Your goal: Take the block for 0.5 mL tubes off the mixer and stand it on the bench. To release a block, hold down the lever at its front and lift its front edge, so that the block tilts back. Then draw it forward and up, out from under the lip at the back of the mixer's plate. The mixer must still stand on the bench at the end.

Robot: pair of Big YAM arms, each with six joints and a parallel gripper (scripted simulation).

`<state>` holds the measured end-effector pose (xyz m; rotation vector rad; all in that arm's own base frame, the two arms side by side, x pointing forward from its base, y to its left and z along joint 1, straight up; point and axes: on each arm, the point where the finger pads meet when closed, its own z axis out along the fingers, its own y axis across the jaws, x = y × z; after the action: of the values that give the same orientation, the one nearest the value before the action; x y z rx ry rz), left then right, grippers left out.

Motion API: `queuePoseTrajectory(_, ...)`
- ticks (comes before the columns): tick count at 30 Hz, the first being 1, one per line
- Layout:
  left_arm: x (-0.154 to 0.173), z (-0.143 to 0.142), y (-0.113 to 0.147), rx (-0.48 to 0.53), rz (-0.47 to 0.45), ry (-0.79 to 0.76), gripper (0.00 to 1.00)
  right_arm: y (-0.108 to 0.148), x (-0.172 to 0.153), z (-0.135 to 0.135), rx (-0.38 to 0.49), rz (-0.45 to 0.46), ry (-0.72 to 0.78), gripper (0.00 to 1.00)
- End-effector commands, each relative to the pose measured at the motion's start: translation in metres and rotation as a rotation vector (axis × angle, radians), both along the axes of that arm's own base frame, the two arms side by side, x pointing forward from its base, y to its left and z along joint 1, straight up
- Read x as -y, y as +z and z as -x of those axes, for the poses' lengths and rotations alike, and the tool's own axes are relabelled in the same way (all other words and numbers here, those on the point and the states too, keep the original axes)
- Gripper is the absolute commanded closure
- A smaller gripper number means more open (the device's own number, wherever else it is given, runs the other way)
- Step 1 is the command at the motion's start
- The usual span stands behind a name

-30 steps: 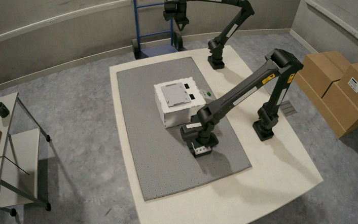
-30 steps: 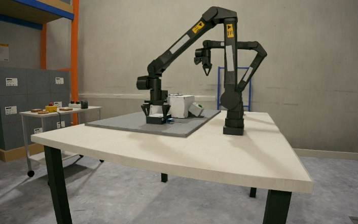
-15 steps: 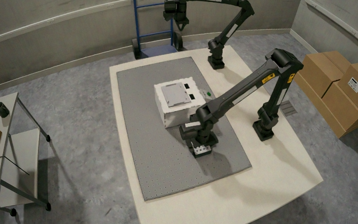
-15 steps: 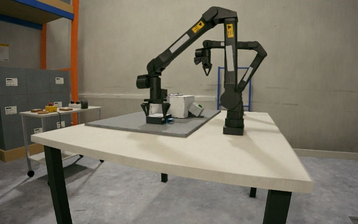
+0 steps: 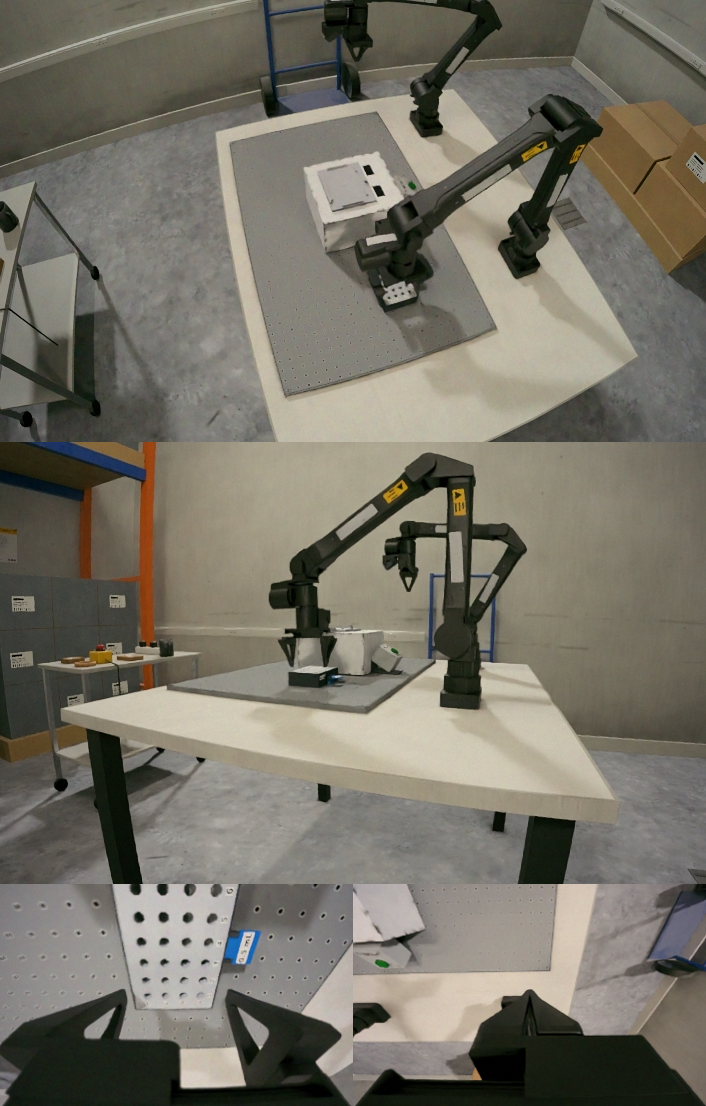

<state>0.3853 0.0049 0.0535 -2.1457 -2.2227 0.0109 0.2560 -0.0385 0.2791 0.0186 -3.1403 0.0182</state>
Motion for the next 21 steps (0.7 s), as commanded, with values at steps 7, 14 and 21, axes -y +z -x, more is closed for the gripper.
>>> queuePoseTrajectory(7, 0.005, -0.016, 0.012, 0.031, 0.0, -0.02, 0.0, 0.024, 0.004, -0.009, 0.055, 0.009, -0.008, 1.0)
queuePoseTrajectory(14, -0.002, -0.008, -0.003, 0.012, 0.001, -0.002, 0.0, 0.013, 0.003, -0.004, 0.027, 0.005, -0.009, 1.0)
queuePoseTrajectory(21, -0.003, -0.005, -0.003, -0.002, 0.002, 0.0, 0.0, 0.005, 0.002, 0.0, 0.007, 0.002, -0.009, 1.0)
